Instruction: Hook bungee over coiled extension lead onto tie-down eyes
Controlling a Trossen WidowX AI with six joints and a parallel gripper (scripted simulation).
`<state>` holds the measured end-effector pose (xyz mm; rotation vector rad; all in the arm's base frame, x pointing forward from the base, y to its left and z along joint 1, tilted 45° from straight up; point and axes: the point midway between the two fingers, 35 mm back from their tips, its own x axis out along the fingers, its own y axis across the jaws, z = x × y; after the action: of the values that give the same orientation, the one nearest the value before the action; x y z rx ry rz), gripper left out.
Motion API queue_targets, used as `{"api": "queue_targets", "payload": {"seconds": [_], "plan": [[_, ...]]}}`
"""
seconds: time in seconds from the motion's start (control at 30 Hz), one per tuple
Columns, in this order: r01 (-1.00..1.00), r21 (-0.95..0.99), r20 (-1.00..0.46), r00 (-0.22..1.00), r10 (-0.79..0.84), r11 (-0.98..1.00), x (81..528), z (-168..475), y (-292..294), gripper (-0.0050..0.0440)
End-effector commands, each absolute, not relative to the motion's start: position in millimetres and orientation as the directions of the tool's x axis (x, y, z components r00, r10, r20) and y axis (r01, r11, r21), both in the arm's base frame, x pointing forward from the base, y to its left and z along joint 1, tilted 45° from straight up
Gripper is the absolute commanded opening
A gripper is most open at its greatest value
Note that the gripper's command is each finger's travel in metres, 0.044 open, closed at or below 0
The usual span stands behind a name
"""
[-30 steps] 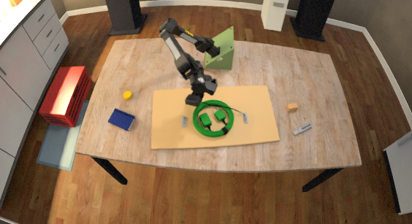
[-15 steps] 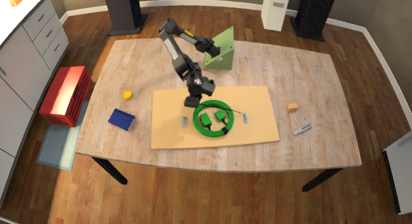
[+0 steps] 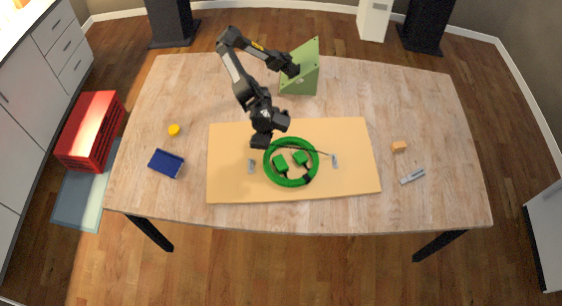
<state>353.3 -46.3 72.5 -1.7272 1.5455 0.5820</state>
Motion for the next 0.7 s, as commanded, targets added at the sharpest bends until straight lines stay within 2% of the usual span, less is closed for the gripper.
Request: {"api": "queue_targets", "payload": {"seconds": [0.0,0.67], "plan": [[-0.967,-0.254,-0.734,0.212,-0.645,-0.028,362,88,-50,-0.0050],[-0.970,-0.208,-0.721,0.238,-0.651,-0.124,373,101,-63,-0.0050]]}}
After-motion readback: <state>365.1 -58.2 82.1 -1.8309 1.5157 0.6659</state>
